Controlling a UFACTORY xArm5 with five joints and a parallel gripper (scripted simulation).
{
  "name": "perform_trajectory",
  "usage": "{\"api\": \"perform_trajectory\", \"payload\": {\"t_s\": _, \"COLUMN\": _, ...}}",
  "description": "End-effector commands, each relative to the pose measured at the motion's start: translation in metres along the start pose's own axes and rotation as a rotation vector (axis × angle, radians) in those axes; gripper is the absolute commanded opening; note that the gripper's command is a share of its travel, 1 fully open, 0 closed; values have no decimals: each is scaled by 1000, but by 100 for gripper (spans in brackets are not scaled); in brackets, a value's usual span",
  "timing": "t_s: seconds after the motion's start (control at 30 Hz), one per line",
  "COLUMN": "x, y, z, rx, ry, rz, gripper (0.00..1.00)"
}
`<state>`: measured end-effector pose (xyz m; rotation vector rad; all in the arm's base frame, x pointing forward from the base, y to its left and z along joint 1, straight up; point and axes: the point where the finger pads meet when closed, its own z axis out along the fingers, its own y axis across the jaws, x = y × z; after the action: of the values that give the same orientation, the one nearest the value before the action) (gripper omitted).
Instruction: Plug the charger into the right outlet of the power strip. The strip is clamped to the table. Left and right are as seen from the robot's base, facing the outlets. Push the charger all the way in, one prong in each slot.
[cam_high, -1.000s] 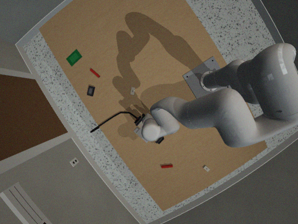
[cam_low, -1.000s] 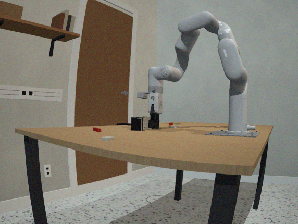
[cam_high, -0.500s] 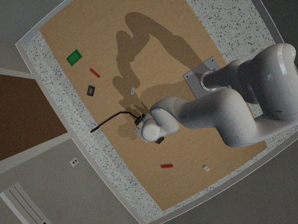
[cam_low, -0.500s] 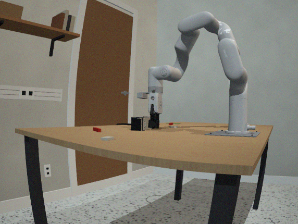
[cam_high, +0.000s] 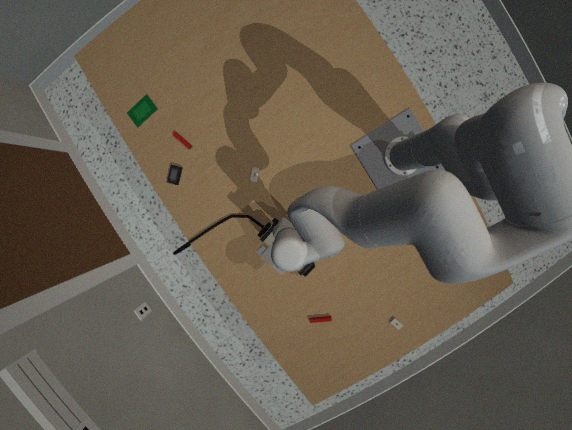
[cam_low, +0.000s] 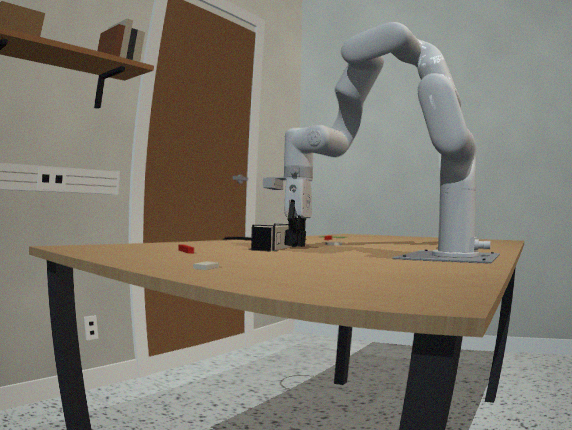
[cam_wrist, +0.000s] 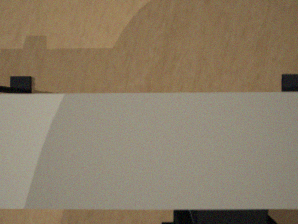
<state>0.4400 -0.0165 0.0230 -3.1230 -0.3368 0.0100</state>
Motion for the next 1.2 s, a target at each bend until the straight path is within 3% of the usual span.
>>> {"api": "perform_trajectory", "payload": {"t_s": 0.0, "x": 5, "y": 1, "z": -3, "rx": -3, "ry": 13, "rz": -1, "gripper": 0}}
{"api": "perform_trajectory", "payload": {"t_s": 0.7, "x": 5, "y": 0, "z": -3, "rx": 0, "ry": 3, "rz": -2, "gripper": 0}}
{"api": "perform_trajectory", "payload": {"t_s": 0.73, "x": 5, "y": 0, "z": -3, "rx": 0, "ry": 3, "rz": -2, "gripper": 44}}
{"api": "perform_trajectory", "payload": {"t_s": 1.17, "x": 5, "y": 0, "z": -3, "rx": 0, "ry": 3, "rz": -2, "gripper": 44}}
